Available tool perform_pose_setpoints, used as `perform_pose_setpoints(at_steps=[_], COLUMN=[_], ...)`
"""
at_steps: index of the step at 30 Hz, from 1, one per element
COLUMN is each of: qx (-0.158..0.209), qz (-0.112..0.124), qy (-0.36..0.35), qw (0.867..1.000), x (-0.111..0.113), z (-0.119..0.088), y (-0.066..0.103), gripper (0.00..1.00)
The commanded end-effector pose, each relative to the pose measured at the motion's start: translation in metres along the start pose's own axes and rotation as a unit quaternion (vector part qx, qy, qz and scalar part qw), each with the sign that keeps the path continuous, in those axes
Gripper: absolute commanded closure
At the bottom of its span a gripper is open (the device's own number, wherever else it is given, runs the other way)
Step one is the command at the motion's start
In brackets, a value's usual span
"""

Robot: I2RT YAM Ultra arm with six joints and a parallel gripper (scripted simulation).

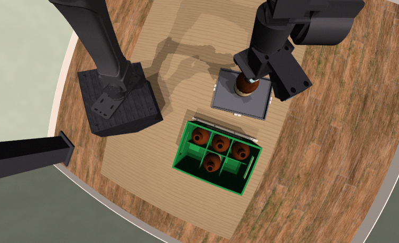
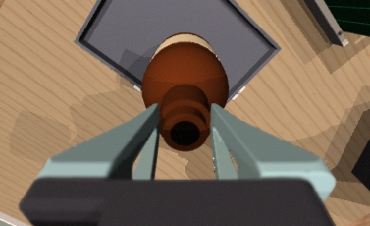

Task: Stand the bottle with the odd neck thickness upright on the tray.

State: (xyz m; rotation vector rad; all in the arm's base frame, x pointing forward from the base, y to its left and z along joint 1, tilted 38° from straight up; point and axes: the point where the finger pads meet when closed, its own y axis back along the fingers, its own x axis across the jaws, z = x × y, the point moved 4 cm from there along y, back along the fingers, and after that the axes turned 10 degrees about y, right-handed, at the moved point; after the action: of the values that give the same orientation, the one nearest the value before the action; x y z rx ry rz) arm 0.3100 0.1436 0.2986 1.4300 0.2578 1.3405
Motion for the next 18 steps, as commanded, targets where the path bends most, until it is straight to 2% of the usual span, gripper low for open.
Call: perform_pose_setpoints(at_steps=[1,4,6,7,9,10,12,13,14,16,18], qx=[-0.017,-0.020,-0.031,-0.032,-0.019,-0.018,-0.018,-0.045,-0.041,-0.019,-0.017], qz=[0.003,0.005,0.021,0.024,0.005,0.003,0.003,0.033,0.031,0.005,0.003], qy=[-0.003,-0.004,-0.001,0.000,-0.004,-0.005,-0.005,-0.005,-0.003,-0.003,-0.003], qw=[1.000,1.000,0.999,0.999,1.000,1.000,1.000,0.998,0.999,1.000,1.000], x=[0.004,0.004,0.011,0.014,0.005,0.004,0.004,0.017,0.017,0.006,0.006], z=[0.004,0.004,0.006,0.006,0.002,0.002,0.002,0.013,0.010,0.000,-0.001], y=[-0.013,-0.020,-0.014,-0.016,-0.035,-0.039,-0.039,-0.018,-0.022,-0.047,-0.053], gripper=[1.00,1.00,1.00,1.00,1.00,1.00,1.00,1.00,1.00,1.00,1.00])
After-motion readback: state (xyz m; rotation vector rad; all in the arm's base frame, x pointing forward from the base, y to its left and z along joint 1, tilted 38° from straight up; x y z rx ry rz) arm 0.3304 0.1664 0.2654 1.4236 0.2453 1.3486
